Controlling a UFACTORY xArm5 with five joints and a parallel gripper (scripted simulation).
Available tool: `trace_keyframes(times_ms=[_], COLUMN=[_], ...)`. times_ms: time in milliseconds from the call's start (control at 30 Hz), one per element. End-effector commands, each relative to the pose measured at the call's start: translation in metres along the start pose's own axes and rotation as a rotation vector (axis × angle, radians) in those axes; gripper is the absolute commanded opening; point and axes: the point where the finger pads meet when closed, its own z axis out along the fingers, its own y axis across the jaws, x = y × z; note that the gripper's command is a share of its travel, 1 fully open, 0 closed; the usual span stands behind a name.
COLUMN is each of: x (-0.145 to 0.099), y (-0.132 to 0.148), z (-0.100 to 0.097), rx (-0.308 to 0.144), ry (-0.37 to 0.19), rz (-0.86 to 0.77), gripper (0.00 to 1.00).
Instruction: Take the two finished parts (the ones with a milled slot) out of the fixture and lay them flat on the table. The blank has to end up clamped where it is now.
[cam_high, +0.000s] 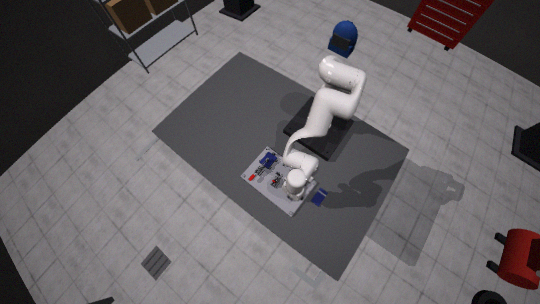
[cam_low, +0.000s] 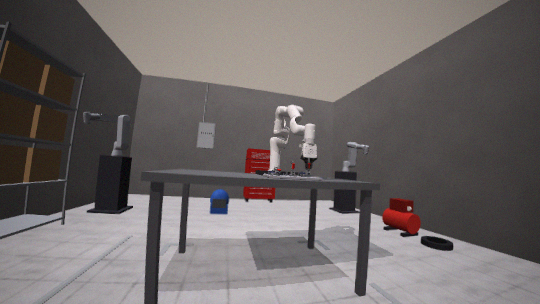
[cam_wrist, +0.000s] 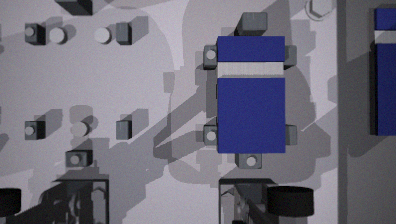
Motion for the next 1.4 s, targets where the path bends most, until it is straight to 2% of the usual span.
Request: trace_keyframes(times_ms=[0,700,733,1367], x=[0.0006,0.001,0.0013,0.0006], y=[0.0002,0.0003,0.0002,0.0004], z=[-0.001,-0.0014,-0.0008,-0.0016], rx=[-0.001,-0.001,-0.001,-0.001], ry=[-0.002,-0.004,-0.003,-0.005], rz=[0.0,0.0,0.0,0.0], gripper=[0.0,0.0,0.48,0.48])
